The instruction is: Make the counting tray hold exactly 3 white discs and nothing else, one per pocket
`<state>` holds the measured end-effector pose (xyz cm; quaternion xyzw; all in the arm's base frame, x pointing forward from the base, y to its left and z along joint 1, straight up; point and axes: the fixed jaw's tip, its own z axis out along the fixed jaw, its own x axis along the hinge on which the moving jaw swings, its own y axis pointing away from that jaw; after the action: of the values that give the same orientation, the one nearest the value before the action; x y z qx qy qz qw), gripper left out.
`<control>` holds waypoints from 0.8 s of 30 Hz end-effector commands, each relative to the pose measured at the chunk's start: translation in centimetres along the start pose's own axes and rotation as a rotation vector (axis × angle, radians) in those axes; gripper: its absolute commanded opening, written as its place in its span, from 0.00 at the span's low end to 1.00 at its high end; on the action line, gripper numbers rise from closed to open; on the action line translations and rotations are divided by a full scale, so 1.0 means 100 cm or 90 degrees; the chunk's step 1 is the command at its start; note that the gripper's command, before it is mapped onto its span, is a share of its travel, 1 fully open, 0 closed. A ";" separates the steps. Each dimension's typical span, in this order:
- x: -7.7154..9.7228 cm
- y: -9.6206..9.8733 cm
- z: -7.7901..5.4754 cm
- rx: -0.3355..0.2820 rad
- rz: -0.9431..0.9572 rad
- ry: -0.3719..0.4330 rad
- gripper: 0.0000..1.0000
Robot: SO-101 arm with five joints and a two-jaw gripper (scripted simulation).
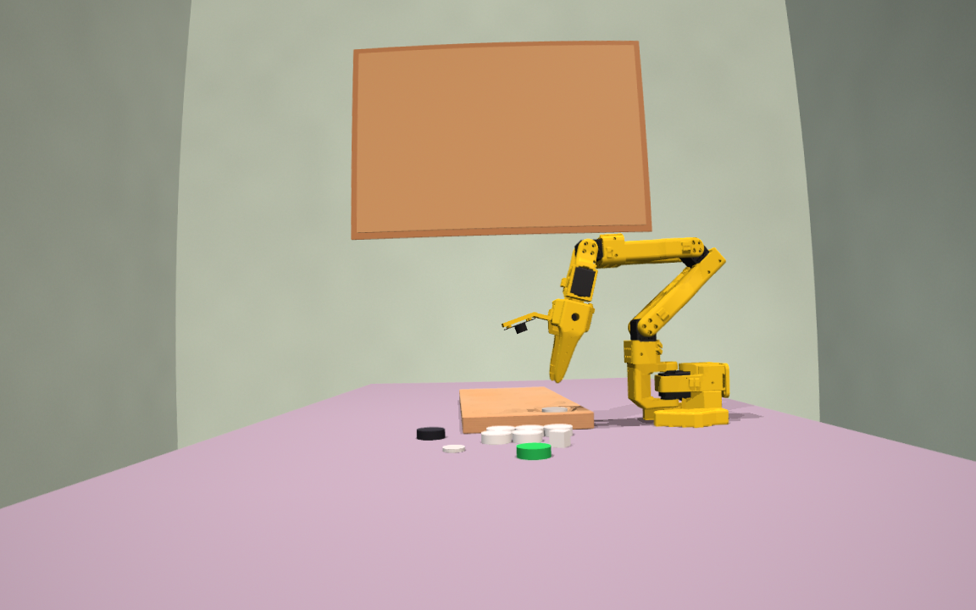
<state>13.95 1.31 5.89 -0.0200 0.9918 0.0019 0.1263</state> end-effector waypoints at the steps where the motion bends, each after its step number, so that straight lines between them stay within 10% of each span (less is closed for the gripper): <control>1: -0.008 0.001 -0.008 -0.002 -0.005 -0.030 0.27; 24: -0.010 0.048 -0.001 -0.039 -0.199 0.078 0.27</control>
<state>13.88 4.84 5.55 -0.1433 0.9879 0.0079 0.0596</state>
